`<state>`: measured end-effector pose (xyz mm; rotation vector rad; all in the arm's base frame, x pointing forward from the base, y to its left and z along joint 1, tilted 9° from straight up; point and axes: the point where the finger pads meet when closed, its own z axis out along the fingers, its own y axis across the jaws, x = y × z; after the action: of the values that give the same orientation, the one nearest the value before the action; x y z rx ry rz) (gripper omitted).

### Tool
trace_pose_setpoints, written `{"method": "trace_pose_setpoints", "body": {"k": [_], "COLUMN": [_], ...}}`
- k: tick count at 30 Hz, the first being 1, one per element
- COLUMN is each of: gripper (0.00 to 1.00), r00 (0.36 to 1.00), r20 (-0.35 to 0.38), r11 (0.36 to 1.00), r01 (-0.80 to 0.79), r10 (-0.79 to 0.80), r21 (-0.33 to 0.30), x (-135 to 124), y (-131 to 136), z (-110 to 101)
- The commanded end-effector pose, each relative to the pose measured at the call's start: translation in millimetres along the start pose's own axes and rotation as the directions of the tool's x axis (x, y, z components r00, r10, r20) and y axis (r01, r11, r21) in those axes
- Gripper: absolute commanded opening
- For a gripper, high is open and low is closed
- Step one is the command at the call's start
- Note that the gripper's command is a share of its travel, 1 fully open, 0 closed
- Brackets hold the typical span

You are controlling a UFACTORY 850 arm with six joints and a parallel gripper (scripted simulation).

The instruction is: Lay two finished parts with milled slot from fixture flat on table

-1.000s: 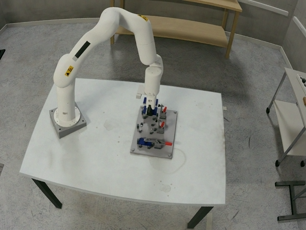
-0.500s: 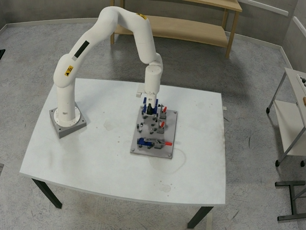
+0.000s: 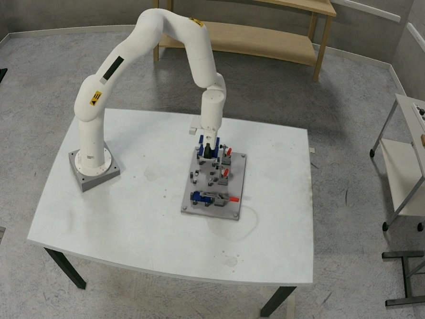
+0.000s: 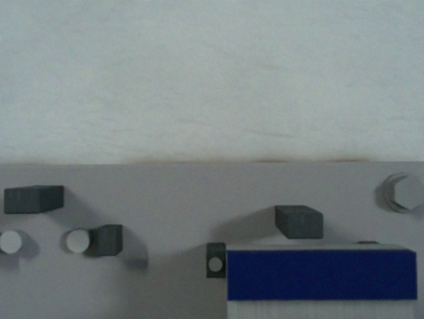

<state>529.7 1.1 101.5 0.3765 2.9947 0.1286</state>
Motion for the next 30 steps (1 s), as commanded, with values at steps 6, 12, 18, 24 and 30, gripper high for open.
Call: {"method": "trace_pose_setpoints", "body": {"k": [6,12,18,24,30], "gripper": [0.00,0.00,0.00,0.00,0.00], "r00": [1.000,1.000,1.000,1.000,1.000], "r20": [0.002,0.002,0.002,0.002,0.002], "r11": [1.000,1.000,1.000,1.000,1.000], "r01": [0.000,0.000,0.000,0.000,0.000], "r10": [0.000,0.000,0.000,0.000,0.000], "r21": [0.000,0.000,0.000,0.000,0.000], "x": [2.0,4.5,6.4,7.1,7.1], "y": [0.2,0.2,0.2,0.2,0.2], "z": [-12.5,-22.9,-30.8,-33.7,-33.9]}}
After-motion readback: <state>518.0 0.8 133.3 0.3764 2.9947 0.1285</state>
